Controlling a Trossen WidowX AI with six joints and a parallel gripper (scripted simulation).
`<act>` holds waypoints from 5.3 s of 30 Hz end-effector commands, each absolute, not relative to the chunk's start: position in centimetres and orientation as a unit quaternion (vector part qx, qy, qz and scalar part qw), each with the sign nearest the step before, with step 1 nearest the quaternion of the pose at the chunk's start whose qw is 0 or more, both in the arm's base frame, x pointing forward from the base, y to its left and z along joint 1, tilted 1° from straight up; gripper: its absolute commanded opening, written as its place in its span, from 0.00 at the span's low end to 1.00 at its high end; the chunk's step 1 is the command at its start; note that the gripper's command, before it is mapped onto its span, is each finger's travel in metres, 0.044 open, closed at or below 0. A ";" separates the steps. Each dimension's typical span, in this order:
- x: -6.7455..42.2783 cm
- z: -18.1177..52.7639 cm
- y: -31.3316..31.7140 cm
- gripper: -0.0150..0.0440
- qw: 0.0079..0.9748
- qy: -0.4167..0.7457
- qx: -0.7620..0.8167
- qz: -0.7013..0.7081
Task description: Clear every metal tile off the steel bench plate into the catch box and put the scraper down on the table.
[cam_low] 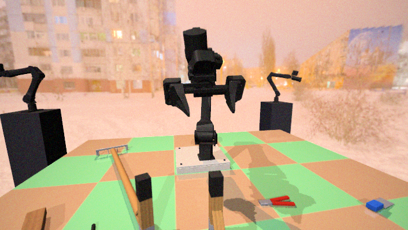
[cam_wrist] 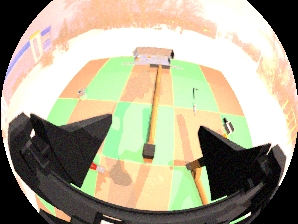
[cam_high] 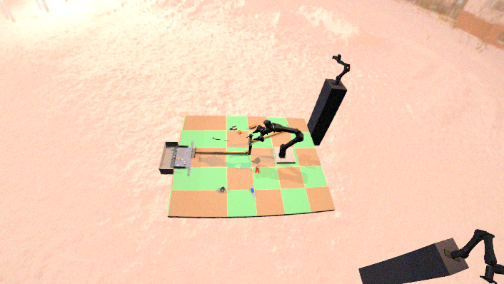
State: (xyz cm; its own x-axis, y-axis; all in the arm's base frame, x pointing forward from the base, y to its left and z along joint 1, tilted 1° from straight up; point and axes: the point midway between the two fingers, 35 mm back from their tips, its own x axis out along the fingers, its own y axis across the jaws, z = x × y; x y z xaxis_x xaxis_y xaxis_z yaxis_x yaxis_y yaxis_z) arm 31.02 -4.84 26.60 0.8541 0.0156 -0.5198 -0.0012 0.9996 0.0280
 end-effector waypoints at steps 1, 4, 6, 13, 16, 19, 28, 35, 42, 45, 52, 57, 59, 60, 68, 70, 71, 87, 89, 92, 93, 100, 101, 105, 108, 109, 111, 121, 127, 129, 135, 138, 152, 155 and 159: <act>30.1 30.1 -4.7 1.00 0.975 0.221 0.014 0.010; 29.4 32.2 -4.6 1.00 0.981 0.191 0.011 0.013; 28.8 33.6 -4.4 1.00 0.985 0.171 0.009 0.016; 26.4 38.3 -3.7 1.00 0.994 0.103 -0.004 0.025; 25.4 39.8 -3.4 1.00 0.996 0.080 -0.010 0.028; 25.3 39.9 -3.4 1.00 0.996 0.079 -0.010 0.028; 25.4 40.0 -3.3 1.00 0.996 0.079 -0.010 0.028; 25.4 40.0 -3.3 1.00 0.996 0.079 -0.010 0.028; 25.4 40.0 -3.3 1.00 0.996 0.079 -0.010 0.028; 25.4 40.0 -3.3 1.00 0.996 0.079 -0.010 0.028; 25.4 39.9 -3.4 1.00 0.996 0.080 -0.009 0.027; 27.1 37.2 -4.0 1.00 0.993 0.120 0.001 0.021; 27.9 35.9 -4.2 1.00 0.990 0.139 0.004 0.019; 28.2 35.2 -4.3 1.00 0.989 0.148 0.006 0.018; 30.4 29.8 -4.8 1.00 0.974 0.224 0.015 0.008; 30.9 28.4 -4.8 1.00 0.970 0.244 0.016 0.006; 31.0 27.7 -4.9 1.00 0.967 0.253 0.017 0.005; 31.9 16.3 -4.5 1.00 0.914 0.406 0.004 -0.009; 31.8 15.0 -4.4 1.00 0.905 0.425 0.001 -0.010; 31.6 14.0 -4.3 1.00 0.899 0.439 -0.002 -0.011; 31.6 14.0 -4.3 1.00 0.899 0.439 -0.002 -0.011; 31.1 16.0 -4.3 1.00 0.900 0.436 -0.003 -0.009; 31.0 16.4 -4.3 1.00 0.900 0.435 -0.003 -0.009; 30.4 18.2 -4.2 1.00 0.902 0.432 -0.004 -0.008; 30.0 19.2 -4.2 1.00 0.902 0.431 -0.004 -0.007; 30.0 19.3 -4.2 1.00 0.902 0.431 -0.004 -0.007; 30.0 19.3 -4.2 1.00 0.902 0.431 -0.004 -0.007; 30.1 16.6 -4.2 1.00 0.903 0.431 -0.004 -0.007; 30.0 15.3 -4.2 1.00 0.902 0.431 -0.004 -0.007; 30.0 15.2 -4.2 1.00 0.902 0.431 -0.004 -0.007; 30.6 14.7 -4.3 1.00 0.903 0.430 -0.004 -0.007; 31.0 14.3 -4.3 1.00 0.903 0.430 -0.004 -0.007; 32.5 12.7 -4.4 1.00 0.903 0.430 -0.004 -0.007; 32.8 12.3 -4.4 1.00 0.903 0.430 -0.004 -0.007; 33.2 11.8 -4.4 1.00 0.903 0.430 -0.004 -0.007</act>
